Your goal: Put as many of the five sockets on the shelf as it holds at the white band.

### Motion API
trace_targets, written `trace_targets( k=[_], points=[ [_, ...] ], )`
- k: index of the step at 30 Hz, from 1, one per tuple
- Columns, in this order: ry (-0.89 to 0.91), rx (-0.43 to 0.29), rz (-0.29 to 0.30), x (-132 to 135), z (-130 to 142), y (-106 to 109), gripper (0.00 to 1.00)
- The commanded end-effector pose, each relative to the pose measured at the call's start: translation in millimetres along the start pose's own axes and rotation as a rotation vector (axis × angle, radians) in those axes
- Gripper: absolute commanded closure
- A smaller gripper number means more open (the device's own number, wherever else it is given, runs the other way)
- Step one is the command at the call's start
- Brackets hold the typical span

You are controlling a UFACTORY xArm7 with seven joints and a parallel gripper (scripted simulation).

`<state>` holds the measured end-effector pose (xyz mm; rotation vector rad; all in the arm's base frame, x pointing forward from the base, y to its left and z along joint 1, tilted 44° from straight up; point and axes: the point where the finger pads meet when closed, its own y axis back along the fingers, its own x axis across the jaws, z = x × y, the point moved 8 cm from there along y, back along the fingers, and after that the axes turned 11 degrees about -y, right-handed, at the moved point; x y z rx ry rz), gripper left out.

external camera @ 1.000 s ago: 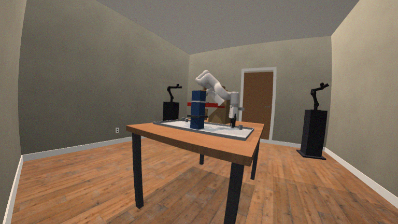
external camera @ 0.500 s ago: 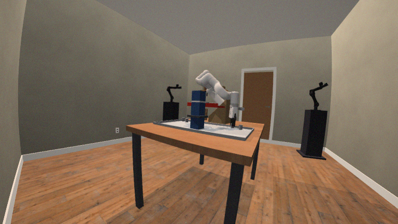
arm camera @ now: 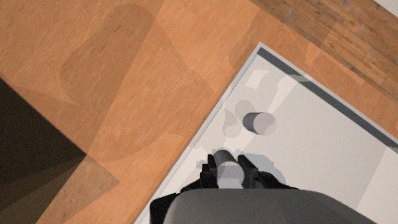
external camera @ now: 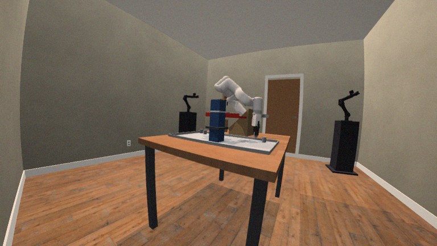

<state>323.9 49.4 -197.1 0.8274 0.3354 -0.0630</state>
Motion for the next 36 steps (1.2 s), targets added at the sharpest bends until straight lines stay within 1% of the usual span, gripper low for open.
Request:
trace_targets(
  k=[1, 11, 18, 21, 36],
  points=[
    [0.000, 0.002, 0.003, 0.9, -0.7, 2.7, 1.00],
    [0.000, 0.002, 0.003, 0.9, -0.7, 4.4, 1.00],
    [0.000, 0.002, 0.003, 0.8, -0.7, 26.3, 1.00],
    [0.000, 0.002, 0.003, 0.8, -0.7, 32.2, 1.00],
    [0.000, 0.002, 0.003, 0.7, -0.7, 32.8, 1.00]
  ],
)
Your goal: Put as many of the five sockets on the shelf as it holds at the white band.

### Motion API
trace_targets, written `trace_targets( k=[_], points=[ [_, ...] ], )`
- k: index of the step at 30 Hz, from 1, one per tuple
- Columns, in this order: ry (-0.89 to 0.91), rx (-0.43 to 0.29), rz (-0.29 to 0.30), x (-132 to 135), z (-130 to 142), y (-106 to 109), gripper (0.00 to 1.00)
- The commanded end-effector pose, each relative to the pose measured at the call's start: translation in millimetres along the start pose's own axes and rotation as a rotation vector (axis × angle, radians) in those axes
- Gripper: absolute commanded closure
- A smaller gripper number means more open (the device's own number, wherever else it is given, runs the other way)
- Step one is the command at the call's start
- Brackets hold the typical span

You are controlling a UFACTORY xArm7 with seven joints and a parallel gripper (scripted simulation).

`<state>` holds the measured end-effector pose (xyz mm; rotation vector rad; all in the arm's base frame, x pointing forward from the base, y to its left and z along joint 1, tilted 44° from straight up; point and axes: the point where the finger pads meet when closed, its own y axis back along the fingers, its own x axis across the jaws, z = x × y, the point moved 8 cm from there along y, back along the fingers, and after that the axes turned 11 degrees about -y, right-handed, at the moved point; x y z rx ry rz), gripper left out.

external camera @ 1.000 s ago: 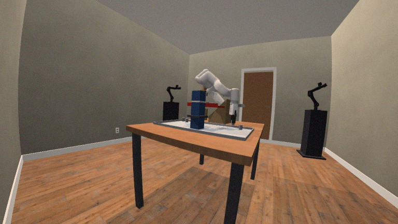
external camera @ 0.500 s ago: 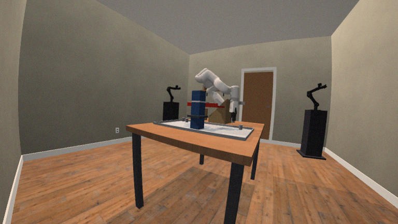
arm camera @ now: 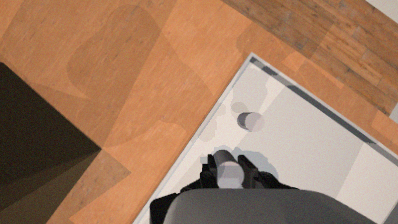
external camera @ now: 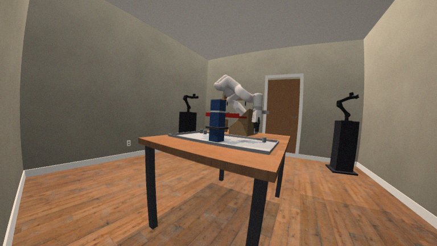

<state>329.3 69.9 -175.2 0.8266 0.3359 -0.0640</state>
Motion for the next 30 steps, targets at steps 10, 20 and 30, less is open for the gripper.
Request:
trace_targets(
  k=[10, 20, 30],
  points=[
    [0.000, 0.003, 0.004, -0.3, -1.6, 6.4, 1.00],
    [0.000, 0.003, 0.004, -6.7, -4.8, 25.6, 1.00],
    [0.000, 0.003, 0.004, -16.1, -9.6, 53.8, 1.00]
  ],
)
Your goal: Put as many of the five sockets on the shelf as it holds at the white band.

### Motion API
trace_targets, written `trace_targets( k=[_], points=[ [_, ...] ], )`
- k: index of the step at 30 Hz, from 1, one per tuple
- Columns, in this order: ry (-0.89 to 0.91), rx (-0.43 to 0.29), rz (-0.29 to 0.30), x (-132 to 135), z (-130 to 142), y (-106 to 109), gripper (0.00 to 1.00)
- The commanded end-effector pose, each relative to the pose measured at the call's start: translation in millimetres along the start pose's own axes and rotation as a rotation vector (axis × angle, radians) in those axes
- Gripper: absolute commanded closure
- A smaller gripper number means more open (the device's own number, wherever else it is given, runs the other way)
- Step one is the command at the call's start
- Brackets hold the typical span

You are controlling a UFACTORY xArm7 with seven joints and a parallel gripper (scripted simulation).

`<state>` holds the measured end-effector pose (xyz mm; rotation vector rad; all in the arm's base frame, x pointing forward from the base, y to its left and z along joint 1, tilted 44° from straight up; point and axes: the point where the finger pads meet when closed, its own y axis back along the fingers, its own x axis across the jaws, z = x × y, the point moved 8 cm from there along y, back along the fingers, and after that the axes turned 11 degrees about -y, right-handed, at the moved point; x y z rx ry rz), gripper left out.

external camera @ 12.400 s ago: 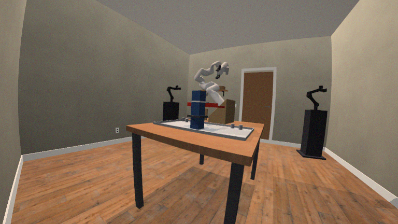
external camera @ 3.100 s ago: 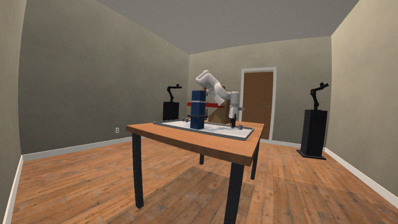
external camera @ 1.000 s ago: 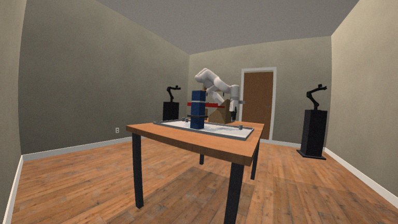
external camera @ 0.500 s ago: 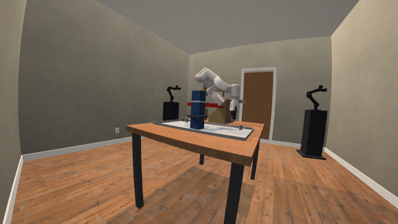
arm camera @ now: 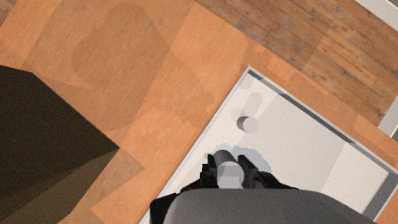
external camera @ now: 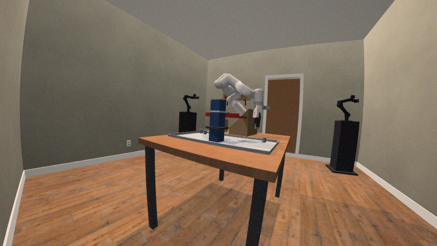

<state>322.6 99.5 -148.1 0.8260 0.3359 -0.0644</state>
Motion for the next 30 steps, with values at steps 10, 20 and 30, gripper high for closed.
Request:
trace_targets(
  k=[10, 20, 30],
  points=[
    [0.000, 0.003, 0.005, -15.8, -9.4, 52.9, 1.00],
    [0.000, 0.003, 0.005, -31.1, -17.1, 98.8, 1.00],
    [0.000, 0.003, 0.005, -40.8, -22.0, 127.9, 1.00]
  ],
)
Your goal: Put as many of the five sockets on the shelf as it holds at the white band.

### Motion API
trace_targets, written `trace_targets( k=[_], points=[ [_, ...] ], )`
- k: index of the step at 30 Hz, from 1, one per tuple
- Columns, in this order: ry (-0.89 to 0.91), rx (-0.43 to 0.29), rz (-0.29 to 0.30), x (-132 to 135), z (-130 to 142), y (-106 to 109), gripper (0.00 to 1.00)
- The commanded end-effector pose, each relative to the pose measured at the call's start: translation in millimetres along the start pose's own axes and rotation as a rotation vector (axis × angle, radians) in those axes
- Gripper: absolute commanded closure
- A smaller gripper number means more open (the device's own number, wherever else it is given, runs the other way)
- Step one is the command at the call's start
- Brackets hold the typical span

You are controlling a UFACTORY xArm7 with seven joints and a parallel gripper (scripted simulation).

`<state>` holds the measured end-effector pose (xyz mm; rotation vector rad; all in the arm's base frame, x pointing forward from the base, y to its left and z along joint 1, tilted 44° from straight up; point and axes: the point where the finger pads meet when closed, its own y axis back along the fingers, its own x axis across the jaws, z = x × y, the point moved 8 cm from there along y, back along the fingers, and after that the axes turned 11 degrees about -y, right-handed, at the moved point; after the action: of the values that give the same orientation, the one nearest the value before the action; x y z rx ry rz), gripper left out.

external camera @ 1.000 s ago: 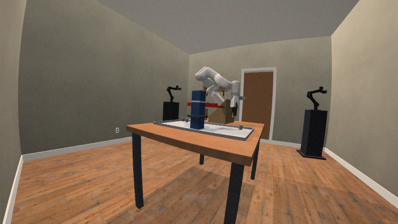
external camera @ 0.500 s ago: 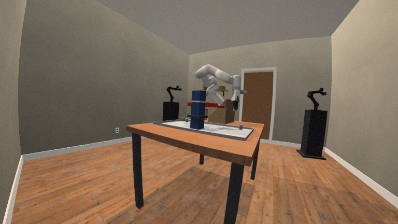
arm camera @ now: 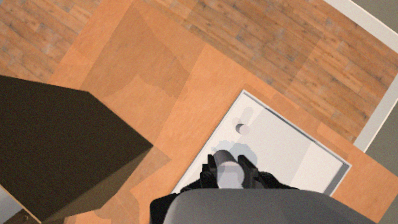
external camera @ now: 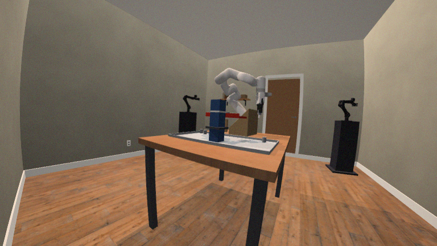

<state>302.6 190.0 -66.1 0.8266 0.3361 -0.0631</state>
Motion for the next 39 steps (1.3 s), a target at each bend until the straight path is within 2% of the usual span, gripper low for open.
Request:
trace_targets(
  k=[1, 12, 33, 35, 37, 39],
  points=[
    [0.000, 0.003, 0.004, -3.5, -2.6, 14.8, 1.00],
    [0.000, 0.003, 0.004, -10.0, -5.8, 34.4, 1.00],
    [0.000, 0.003, 0.004, -10.8, -6.3, 36.9, 1.00],
    [0.000, 0.004, 0.005, -9.3, 4.1, 38.1, 1.00],
    [0.002, 0.008, 0.008, -5.5, 47.7, 40.8, 1.00],
    [0.002, 0.008, 0.008, -5.5, 47.7, 40.8, 1.00]
  ],
)
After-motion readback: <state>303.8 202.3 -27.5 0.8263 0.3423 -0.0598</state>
